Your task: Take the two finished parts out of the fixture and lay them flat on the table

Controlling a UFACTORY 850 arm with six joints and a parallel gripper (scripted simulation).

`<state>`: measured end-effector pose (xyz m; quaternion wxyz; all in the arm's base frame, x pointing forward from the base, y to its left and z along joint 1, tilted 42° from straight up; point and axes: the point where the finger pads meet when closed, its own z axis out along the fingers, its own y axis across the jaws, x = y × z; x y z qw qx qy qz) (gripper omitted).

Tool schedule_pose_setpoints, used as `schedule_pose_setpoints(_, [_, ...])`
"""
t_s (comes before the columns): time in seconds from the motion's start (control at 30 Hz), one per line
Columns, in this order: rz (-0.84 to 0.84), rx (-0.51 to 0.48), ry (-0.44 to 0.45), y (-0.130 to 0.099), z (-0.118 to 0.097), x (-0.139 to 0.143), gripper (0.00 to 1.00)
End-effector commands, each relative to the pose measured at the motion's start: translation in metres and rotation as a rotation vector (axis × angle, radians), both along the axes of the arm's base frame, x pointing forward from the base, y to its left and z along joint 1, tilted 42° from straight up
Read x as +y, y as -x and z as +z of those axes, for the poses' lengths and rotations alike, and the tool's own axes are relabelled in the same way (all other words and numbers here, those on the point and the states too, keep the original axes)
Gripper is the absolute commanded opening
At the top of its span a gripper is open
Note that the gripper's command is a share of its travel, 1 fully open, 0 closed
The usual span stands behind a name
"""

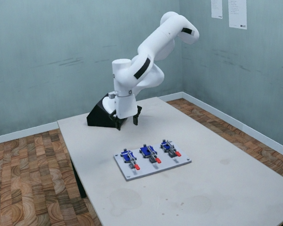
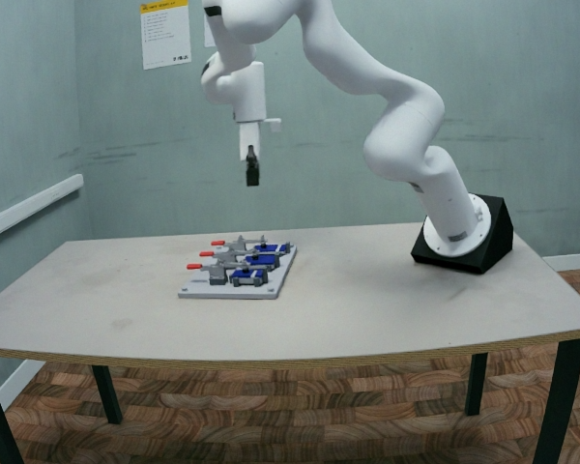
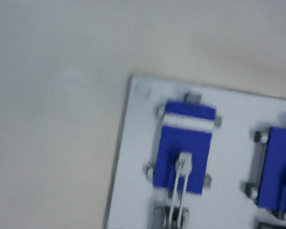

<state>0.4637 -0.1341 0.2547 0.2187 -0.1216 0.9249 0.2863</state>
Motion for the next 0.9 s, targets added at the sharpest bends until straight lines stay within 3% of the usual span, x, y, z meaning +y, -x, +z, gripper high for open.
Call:
schedule_pose_setpoints(0.0, [-0.091, 0.095, -0.046, 0.0172, -0.0109, 0.0002, 1.00])
schedule_pose_setpoints(0.43, [-0.104, 0.107, -0.053, 0.0198, -0.0125, 0.0006, 1.00])
schedule_pose_setpoints(0.47, [-0.104, 0.107, -0.053, 0.0198, -0.0125, 0.0006, 0.00])
schedule_pose_setpoints(0.87, [-0.104, 0.107, -0.053, 0.0198, -0.0125, 0.0006, 0.00])
